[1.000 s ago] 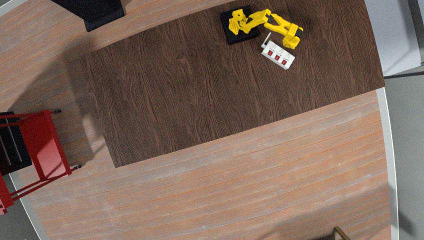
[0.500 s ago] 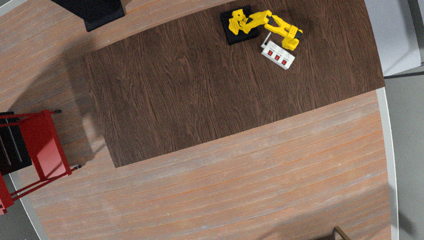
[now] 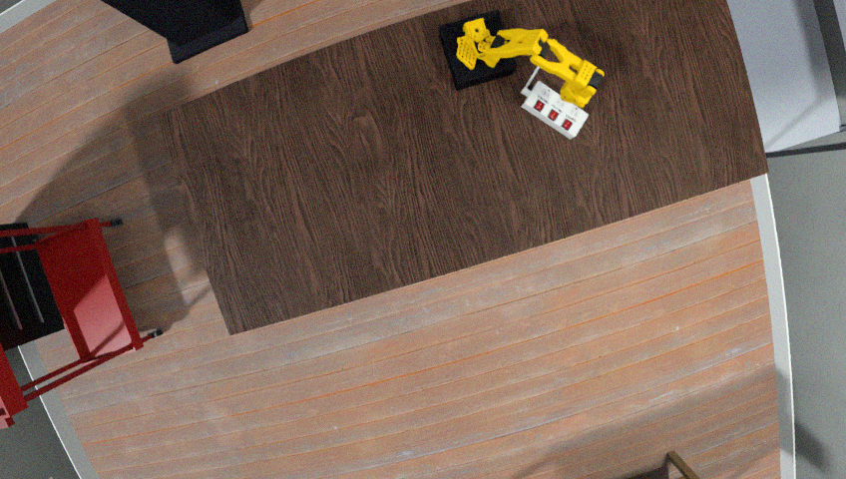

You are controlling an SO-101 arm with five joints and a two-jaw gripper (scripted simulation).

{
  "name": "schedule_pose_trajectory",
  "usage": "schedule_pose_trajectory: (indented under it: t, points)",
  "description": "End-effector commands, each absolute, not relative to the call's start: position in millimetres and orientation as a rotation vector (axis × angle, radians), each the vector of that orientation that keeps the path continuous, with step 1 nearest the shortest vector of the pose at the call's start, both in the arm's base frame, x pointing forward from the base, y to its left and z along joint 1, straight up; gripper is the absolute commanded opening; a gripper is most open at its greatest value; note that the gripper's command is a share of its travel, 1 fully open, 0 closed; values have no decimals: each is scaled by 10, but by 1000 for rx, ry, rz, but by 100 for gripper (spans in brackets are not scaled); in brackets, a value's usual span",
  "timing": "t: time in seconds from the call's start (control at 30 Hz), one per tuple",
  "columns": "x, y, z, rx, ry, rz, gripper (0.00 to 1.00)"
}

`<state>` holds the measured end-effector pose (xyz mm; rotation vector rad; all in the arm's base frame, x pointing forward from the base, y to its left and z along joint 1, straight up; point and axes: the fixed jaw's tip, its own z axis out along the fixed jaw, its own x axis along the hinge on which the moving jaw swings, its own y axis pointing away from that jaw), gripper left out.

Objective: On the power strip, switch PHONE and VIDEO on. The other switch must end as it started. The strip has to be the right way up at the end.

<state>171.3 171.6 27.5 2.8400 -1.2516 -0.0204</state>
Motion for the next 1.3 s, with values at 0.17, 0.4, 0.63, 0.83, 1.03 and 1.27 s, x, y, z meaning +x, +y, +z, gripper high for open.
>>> schedule_pose_trajectory:
  t: [0.17, 0.4, 0.63, 0.83, 1.03, 1.27]
  points:
    - [1752, 1657, 180, 2796, -1206, -63, 0]
    - [1754, 1655, 175, 2794, -1203, -65, 0]
    - [1754, 1655, 175, 2794, -1203, -65, 0]
    - [1754, 1655, 175, 2794, -1203, -65, 0]
    - [1754, 1655, 175, 2794, -1203, -65, 0]
    - [1754, 1655, 175, 2794, -1203, -65, 0]
